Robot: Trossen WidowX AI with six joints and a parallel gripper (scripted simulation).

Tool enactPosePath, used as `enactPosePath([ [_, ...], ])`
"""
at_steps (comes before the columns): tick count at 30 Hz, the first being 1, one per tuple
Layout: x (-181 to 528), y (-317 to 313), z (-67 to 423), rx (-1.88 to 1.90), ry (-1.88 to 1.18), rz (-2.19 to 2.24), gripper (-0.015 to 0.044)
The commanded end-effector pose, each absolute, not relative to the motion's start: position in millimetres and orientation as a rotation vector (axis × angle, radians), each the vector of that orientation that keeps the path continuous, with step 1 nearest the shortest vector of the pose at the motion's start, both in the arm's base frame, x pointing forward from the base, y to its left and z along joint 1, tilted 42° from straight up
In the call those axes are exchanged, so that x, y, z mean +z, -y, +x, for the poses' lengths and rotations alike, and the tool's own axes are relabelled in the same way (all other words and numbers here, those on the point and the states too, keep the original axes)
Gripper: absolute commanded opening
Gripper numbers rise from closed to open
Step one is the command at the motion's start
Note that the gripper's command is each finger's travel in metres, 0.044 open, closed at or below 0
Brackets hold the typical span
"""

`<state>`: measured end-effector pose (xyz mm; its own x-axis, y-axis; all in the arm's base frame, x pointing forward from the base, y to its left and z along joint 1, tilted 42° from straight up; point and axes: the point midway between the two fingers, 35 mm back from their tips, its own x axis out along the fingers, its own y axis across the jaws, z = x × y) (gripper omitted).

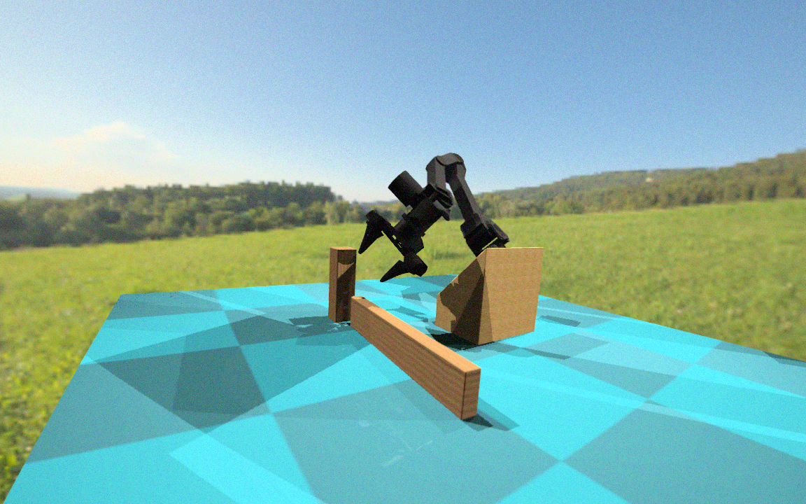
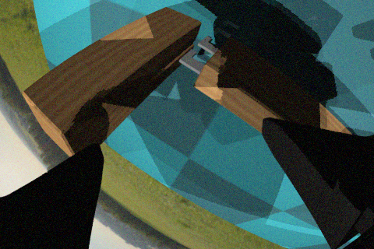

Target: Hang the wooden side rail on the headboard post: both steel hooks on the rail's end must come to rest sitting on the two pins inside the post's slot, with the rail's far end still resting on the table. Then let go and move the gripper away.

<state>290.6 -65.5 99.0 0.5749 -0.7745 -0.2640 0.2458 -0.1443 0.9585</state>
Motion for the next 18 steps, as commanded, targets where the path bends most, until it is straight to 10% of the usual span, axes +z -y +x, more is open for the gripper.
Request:
enactPosePath([
  [1, 86.5, 64.3, 292.3, -0.952, 0.249, 0.962, 0.044],
  [18, 85.3, 62.5, 287.8, -0.897, -0.137, -0.096, 0.044],
])
